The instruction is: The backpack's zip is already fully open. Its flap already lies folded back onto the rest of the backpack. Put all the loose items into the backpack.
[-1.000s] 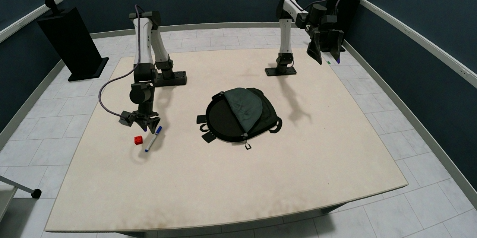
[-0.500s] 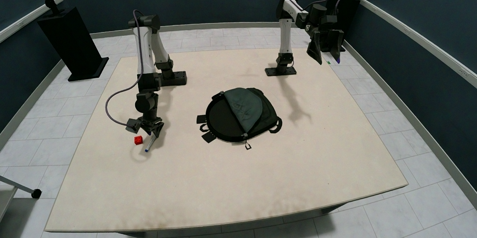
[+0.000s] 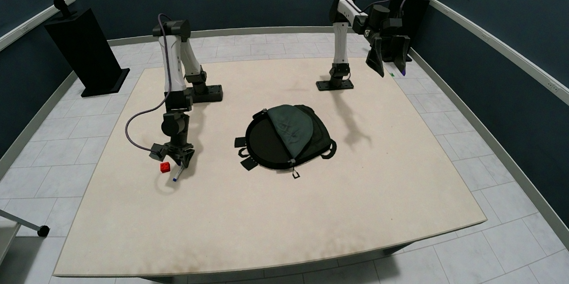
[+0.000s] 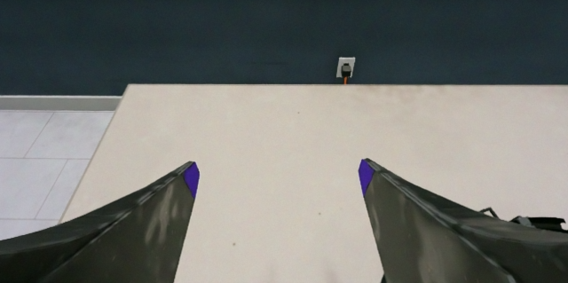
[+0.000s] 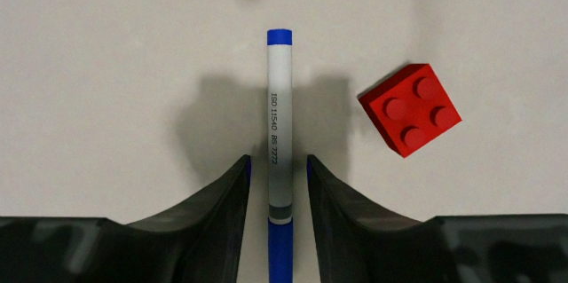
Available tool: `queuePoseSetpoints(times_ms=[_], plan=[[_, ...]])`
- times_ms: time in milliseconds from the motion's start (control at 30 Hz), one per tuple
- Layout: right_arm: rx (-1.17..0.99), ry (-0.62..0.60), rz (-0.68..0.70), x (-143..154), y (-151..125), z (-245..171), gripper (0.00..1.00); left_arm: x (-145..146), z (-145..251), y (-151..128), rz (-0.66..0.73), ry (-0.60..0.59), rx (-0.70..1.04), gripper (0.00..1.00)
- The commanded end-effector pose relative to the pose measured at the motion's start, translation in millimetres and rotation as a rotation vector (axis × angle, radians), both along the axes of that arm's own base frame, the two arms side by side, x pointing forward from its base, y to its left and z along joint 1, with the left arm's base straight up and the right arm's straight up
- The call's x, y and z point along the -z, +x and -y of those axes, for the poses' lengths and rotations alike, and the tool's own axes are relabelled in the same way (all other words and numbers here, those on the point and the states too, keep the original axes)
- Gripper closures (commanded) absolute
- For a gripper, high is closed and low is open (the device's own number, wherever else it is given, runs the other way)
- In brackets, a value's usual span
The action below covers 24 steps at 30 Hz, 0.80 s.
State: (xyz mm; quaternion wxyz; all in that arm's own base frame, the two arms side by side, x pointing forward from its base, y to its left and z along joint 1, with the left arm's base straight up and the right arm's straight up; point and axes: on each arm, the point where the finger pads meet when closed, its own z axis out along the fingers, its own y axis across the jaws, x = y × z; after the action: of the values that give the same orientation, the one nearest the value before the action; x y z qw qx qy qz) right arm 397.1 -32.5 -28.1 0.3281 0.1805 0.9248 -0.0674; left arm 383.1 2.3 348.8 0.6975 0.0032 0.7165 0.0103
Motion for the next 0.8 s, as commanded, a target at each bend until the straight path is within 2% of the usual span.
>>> queuePoseSetpoints(times_ms=[0,133,167,333,367,600,633,767], plan=[[-0.002,-0.003,0.033,-7.4,8.0,-0.8,0.66,-7.1,-0.1,-0.9,0.018,-0.002,-0.001,0.1],[-0.002,-0.003,0.033,-7.4,7.7,-0.9,0.66,-7.1,-0.1,-0.9,0.018,-0.002,-0.001,0.1],[-0.002,-0.003,0.033,-7.4,7.6,-1.0,0.75,-7.1,-0.1,-0.9,0.018,-0.002,-0.001,0.1],[-0.002,-0.003,0.033,-7.4,7.2,-1.2,0.75,-7.1,-0.1,-0.9,0.018,-0.002,-0.001,0.1],[-0.002,-0.003,0.033,-7.4,7.1,-1.2,0.84,-7.1,-0.1,-0.9,0.018,-0.002,-0.001,0.1],[-0.002,-0.003,0.033,-7.4,6.8,-1.5,0.84,-7.1,-0.1,-0.9,0.018,-0.002,-0.001,0.1],[-0.002,-0.003,0.033,-7.4,6.7,-1.5,0.94,-7.1,-0.1,-0.9,0.018,-0.002,-0.001,0.1],[-0.002,-0.003,0.033,-7.4,6.4,-1.7,0.94,-7.1,-0.1,-0.9,0.018,-0.002,-0.001,0.1]])
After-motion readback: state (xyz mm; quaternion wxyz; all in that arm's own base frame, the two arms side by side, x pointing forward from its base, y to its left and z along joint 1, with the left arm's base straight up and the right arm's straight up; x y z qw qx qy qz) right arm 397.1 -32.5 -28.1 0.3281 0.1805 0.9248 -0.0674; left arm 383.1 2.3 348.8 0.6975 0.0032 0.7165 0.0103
